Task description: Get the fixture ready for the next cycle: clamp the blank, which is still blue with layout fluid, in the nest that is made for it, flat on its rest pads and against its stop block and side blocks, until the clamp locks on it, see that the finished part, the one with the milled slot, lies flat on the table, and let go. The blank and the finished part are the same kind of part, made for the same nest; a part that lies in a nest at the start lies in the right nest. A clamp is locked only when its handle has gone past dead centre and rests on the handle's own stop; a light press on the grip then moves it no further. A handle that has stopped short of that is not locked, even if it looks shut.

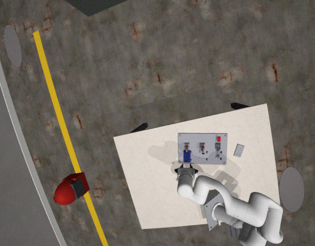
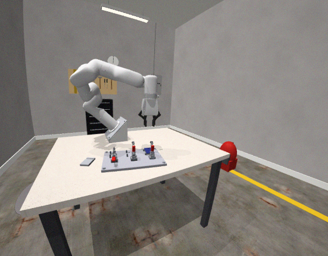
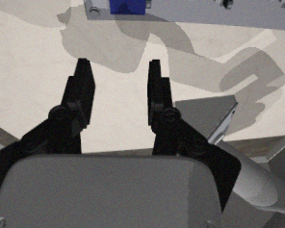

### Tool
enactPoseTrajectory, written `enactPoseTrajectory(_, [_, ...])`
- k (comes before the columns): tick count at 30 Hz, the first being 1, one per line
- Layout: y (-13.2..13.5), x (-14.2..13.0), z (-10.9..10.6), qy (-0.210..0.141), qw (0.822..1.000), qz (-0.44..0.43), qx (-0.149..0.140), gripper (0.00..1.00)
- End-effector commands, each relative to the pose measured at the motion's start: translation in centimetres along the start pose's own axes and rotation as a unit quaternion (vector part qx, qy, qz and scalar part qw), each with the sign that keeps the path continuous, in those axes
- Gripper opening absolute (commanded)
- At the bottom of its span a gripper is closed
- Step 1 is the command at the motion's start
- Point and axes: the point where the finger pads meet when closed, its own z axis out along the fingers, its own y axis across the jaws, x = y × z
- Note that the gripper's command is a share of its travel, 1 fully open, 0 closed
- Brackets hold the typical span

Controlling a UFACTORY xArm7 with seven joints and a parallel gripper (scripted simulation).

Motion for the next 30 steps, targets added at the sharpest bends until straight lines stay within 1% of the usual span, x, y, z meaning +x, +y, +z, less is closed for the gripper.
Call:
enactPoseTrajectory(1, [-0.1, 0.0, 1.0, 0.001, 1.0, 0.0, 0.002, 0.47])
enactPoseTrajectory(3, [-0.1, 0.0, 2.3, 0.001, 1.0, 0.0, 0.002, 0.47])
enactPoseTrajectory(5, [-0.1, 0.0, 2.3, 0.001, 1.0, 0.0, 0.002, 0.47])
enactPoseTrajectory(8, [-0.1, 0.0, 4.4, 0.001, 1.0, 0.0, 0.002, 0.47])
enactPoseTrajectory(11, [-0.1, 0.0, 5.6, 0.001, 1.0, 0.0, 0.002, 0.47])
enactPoseTrajectory(16, [-0.1, 0.2, 5.7, 0.001, 1.0, 0.0, 0.002, 0.47])
enactPoseTrajectory(20, [-0.1, 1.9, 5.7, 0.001, 1.0, 0.0, 0.002, 0.47])
enactPoseTrajectory(22, [-0.1, 1.9, 5.7, 0.001, 1.0, 0.0, 0.002, 0.47])
enactPoseTrajectory(30, [-0.1, 7.5, 5.7, 0.001, 1.0, 0.0, 0.002, 0.47])
